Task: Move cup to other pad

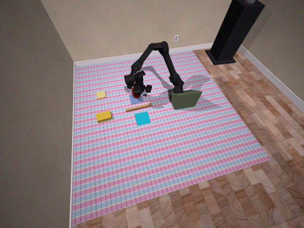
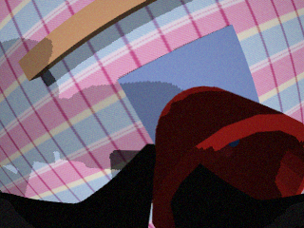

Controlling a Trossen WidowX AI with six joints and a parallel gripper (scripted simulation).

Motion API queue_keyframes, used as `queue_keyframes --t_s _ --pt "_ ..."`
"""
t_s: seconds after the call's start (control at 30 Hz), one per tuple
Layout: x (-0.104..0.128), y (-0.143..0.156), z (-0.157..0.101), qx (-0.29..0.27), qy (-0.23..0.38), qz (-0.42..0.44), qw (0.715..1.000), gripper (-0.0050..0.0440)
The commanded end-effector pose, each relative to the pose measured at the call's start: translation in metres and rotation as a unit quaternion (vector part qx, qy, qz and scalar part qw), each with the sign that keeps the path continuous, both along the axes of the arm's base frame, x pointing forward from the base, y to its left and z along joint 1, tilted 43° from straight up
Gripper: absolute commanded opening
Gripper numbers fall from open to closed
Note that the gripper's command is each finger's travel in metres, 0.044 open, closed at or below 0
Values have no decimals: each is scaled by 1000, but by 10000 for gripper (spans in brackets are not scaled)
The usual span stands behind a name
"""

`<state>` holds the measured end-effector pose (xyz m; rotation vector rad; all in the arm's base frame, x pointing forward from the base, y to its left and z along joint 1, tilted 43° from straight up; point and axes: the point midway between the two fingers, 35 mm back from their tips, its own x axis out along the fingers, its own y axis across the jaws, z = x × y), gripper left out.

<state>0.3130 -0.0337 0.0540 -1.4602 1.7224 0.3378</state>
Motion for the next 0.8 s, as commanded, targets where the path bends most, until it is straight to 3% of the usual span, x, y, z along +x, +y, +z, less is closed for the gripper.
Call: queue_keyframes --t_s 0.0,0.77 --pt "2 5 9 4 -15 0 1000 0" --pt "1 6 6 2 -11 1 1000 0"
